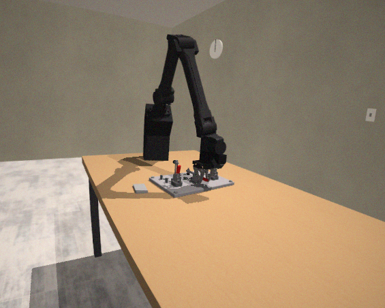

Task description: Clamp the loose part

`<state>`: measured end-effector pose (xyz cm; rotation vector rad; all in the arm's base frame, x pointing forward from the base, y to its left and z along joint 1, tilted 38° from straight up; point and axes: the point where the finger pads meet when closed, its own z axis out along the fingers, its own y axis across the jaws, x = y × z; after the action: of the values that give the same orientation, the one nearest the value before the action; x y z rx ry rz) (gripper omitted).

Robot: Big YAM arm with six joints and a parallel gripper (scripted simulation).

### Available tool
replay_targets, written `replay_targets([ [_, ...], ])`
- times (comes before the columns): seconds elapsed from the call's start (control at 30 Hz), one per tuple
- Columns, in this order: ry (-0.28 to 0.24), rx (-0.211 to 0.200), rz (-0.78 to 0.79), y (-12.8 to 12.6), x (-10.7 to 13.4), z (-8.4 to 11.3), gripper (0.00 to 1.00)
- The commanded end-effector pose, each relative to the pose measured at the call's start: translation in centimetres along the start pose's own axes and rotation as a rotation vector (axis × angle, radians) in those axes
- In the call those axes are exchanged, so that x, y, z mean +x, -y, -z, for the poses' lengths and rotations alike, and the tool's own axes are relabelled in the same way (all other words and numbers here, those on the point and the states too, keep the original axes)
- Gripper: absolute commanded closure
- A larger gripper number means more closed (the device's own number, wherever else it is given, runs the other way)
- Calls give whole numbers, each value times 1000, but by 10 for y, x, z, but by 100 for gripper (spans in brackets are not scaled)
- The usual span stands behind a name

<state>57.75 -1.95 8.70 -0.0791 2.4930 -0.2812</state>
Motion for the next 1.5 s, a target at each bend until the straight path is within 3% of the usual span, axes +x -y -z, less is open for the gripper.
replay_targets([
  [0.0, 0, 1, 4, 4, -8, -2, 55],
  [1.47, -4, 0, 5, 3, -12, -4, 55],
])
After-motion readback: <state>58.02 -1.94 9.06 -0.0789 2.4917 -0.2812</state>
